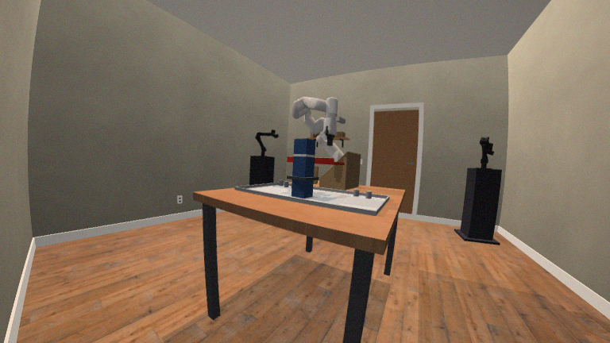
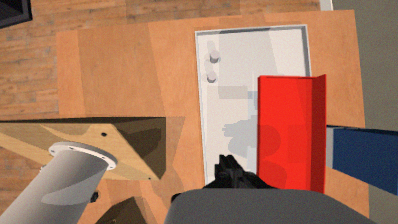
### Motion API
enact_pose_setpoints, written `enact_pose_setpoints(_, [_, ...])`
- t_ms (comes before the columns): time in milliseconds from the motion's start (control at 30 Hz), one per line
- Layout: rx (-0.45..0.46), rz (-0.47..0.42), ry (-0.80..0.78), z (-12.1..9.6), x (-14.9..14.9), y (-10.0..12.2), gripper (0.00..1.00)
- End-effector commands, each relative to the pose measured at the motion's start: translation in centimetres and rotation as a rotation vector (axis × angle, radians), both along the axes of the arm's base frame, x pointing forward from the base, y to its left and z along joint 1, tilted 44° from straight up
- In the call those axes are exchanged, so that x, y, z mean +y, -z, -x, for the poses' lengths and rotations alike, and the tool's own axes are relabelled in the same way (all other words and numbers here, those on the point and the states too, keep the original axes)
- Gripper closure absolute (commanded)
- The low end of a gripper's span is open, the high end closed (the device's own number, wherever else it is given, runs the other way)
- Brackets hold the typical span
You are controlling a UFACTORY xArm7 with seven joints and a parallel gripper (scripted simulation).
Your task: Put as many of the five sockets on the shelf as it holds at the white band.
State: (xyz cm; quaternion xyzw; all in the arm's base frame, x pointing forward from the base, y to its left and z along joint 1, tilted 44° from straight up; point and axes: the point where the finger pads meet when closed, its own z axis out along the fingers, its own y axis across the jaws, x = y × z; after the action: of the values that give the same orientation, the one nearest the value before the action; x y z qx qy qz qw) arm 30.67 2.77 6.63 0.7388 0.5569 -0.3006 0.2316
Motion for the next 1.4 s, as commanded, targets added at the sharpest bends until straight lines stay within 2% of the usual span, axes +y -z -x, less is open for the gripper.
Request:
enact_pose_setpoints(0, [-0.003,-0.002,-0.002,-0.1,0.1,-0.1,1.0])
enact_pose_setpoints(367, [-0.003,-0.002,-0.002,-0.1,0.1,-0.1,1.0])
enact_pose_setpoints(400, [-0.003,-0.002,-0.002,-0.1,0.1,-0.1,0.0])
enact_pose_setpoints(800, [-0.008,0.001,-0.025,-0.1,0.6,-0.5,0.0])
enact_pose_setpoints(833, [-0.018,0.007,-0.07,-0.1,1.5,-1.5,0.0])
enact_pose_setpoints(900, [-0.06,0.038,-0.237,0.3,4.8,-5.0,0.0])
enact_pose_setpoints(967, [-0.06,0.038,-0.237,0.3,4.8,-5.0,0.0])
enact_pose_setpoints(1000, [-0.092,0.066,-0.349,0.9,6.6,-7.1,0.0])
enact_pose_setpoints(1067, [-0.092,0.066,-0.349,1.0,6.8,-7.4,0.0])
enact_pose_setpoints(1100, [-0.132,0.101,-0.467,1.9,8.7,-9.7,0.0])
enact_pose_setpoints(1167, [-0.132,0.101,-0.467,2.0,8.9,-9.9,0.0])
enact_pose_setpoints(1200, [-0.176,0.14,-0.58,3.0,10.4,-12.1,0.0])
enact_pose_setpoints(1300, [-0.176,0.14,-0.58,3.2,10.7,-12.4,0.0])
enact_pose_setpoints(1333, [-0.22,0.181,-0.678,4.6,12.1,-14.7,0.0])
enact_pose_setpoints(1367, [-0.22,0.181,-0.678,4.6,12.1,-14.7,0.0])
